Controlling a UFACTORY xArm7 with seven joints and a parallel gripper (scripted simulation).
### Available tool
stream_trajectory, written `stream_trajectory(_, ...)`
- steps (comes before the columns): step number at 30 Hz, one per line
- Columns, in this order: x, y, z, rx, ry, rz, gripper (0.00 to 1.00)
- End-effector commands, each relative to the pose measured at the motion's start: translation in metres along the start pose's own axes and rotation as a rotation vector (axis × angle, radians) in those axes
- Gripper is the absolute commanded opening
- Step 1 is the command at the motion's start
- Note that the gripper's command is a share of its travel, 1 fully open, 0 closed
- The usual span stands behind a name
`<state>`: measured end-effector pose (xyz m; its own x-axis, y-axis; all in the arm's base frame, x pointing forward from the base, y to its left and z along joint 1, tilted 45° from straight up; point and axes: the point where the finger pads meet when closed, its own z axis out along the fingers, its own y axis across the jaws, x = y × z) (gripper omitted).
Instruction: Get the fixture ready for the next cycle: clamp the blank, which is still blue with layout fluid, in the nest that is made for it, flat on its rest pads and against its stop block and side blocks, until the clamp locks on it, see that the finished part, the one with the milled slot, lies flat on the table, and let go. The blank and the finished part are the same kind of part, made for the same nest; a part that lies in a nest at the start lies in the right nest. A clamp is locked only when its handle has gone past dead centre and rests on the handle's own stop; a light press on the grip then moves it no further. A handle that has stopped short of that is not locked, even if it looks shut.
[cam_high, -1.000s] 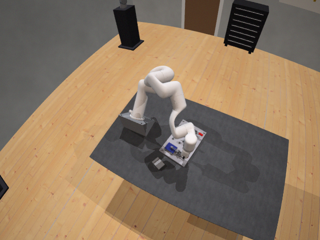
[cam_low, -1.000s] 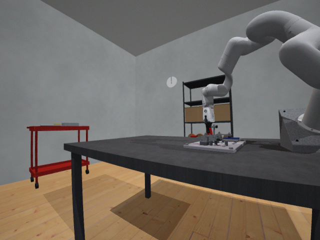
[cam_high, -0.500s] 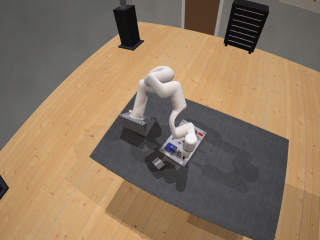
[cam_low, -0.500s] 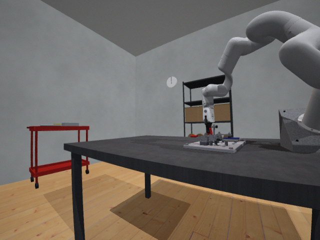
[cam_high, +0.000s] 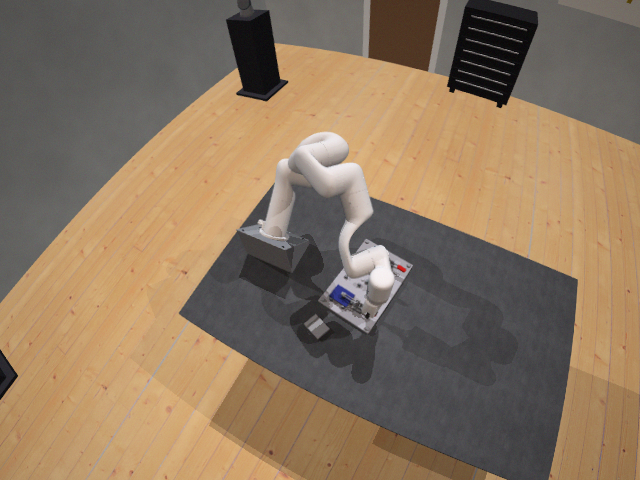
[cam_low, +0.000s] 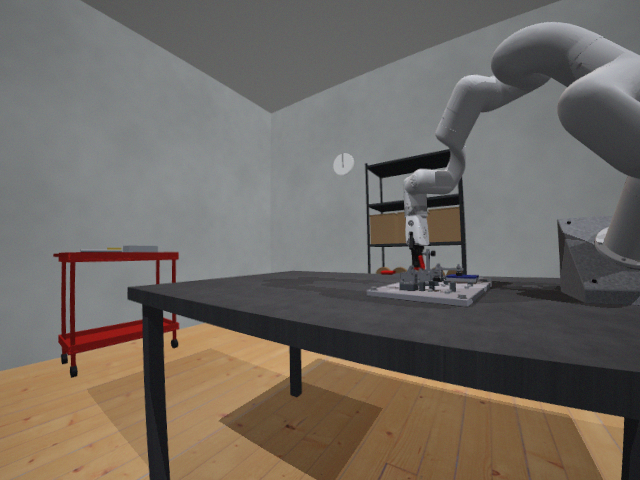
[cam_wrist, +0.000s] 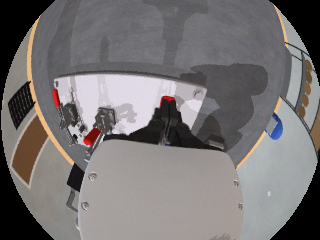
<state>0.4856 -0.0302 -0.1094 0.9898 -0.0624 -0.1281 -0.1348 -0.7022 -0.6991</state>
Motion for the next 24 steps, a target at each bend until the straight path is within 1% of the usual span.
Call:
stream_trajectory(1,-0.0005,0.001,-0.0003,0.0,0.0,0.002,0.0)
stream_trajectory(24,-0.0005,0.001,0.0001,0.0,0.0,0.002,0.0)
